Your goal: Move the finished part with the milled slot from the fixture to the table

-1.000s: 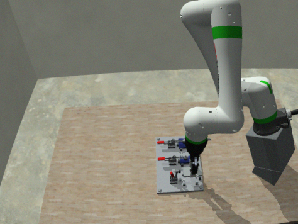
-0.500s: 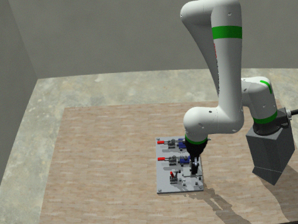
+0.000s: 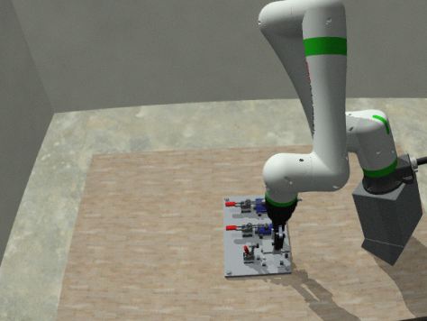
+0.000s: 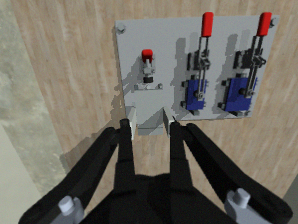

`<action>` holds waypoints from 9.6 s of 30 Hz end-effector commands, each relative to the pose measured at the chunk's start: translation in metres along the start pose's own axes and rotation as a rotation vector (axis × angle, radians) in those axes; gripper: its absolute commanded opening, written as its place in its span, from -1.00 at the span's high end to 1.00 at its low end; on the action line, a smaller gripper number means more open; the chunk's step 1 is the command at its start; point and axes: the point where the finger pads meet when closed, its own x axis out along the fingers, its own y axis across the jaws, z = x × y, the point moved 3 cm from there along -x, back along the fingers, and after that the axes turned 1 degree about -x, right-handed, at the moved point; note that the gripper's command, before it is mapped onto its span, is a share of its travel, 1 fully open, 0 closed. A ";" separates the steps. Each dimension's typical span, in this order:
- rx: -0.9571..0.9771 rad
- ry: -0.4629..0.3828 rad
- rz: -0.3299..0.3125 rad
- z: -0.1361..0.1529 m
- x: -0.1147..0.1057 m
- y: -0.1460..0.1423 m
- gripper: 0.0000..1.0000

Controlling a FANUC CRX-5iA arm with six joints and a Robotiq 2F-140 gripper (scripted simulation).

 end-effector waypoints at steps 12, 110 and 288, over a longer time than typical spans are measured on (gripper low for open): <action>0.000 0.000 0.000 0.000 0.000 0.000 1.00; 0.000 0.000 0.000 -0.002 0.000 -0.120 1.00; 0.000 0.000 0.000 -0.002 0.087 -0.120 1.00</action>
